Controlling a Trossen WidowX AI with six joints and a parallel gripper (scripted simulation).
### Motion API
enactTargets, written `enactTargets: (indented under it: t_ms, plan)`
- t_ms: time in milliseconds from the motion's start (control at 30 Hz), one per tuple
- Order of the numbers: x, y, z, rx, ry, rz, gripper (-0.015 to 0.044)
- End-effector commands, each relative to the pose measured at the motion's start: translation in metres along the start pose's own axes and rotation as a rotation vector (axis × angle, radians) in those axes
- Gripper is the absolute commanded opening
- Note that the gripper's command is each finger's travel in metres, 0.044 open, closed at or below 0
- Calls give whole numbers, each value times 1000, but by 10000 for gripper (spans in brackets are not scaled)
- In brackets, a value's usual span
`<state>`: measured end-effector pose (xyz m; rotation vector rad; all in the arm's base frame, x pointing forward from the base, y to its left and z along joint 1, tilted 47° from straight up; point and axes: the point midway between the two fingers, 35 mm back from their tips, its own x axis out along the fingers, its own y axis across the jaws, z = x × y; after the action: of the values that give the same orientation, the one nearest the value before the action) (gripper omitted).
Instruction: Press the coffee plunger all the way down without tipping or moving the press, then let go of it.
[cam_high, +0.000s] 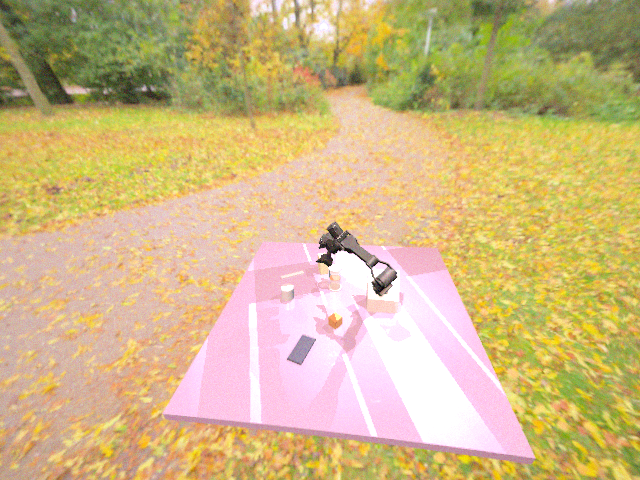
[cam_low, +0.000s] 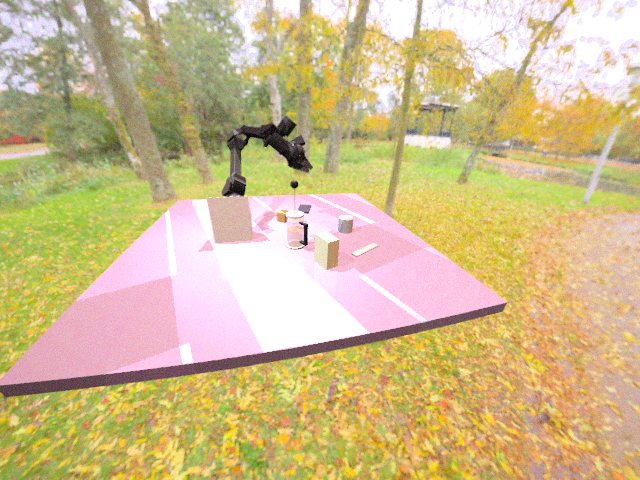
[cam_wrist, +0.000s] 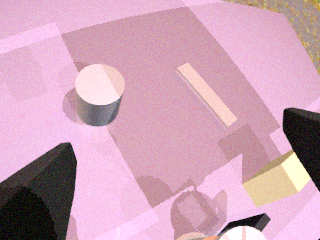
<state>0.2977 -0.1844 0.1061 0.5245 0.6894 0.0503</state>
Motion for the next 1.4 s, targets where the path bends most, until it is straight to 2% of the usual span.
enactTargets:
  t_ms: [0,200,300,633,1367]
  plan:
    - [-29,-41,-18,185,-20,-82,440]
    - [-82,-95,-53,483,-89,-193,440]
    - [-88,-100,-58,515,-99,-202,440]
    - [-51,-82,-101,515,-99,-201,440]
    - [-24,-89,-100,515,-99,-203,440]
